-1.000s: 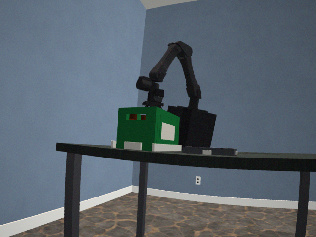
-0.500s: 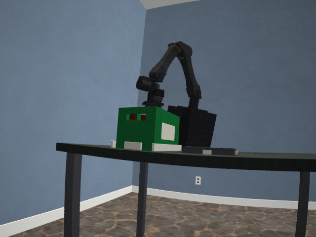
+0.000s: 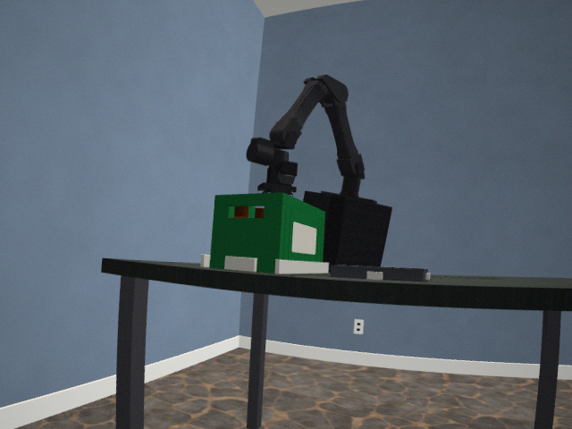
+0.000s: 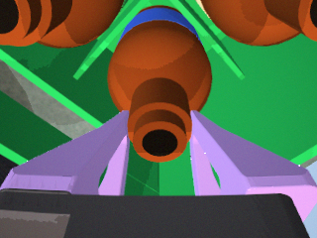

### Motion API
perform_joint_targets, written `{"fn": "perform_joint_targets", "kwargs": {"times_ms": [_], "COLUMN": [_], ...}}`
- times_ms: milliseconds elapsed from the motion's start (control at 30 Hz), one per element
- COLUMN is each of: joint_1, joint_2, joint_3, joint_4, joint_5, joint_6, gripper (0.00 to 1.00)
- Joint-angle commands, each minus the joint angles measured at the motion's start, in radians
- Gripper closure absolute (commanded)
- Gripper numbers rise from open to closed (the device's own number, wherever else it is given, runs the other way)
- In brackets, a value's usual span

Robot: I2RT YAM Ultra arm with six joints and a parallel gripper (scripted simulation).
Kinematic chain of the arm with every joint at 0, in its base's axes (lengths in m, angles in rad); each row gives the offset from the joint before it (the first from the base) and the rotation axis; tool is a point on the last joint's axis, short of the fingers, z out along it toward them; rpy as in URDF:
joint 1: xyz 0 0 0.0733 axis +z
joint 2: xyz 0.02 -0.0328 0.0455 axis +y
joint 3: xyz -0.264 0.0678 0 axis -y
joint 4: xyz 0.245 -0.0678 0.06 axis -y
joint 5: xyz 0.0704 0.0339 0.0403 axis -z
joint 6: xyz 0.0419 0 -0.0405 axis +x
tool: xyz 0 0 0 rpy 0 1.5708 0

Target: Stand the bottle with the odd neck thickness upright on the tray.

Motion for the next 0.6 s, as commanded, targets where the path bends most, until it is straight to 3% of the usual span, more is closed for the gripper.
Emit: {"fn": "perform_joint_targets", "kwargs": {"times_ms": [0,533,567], "joint_1": [0.0,0.0,0.0], "joint_2": [0.001,0.001,0.001], "joint_3": [-0.023,-0.023,-0.023], "joint_4": [0.011,0.011,0.011], "joint_5": [-0.011,-0.011,-0.011], "joint_6": [0.004,0.004,0.004], "gripper": [1.0,1.0,0.39]}}
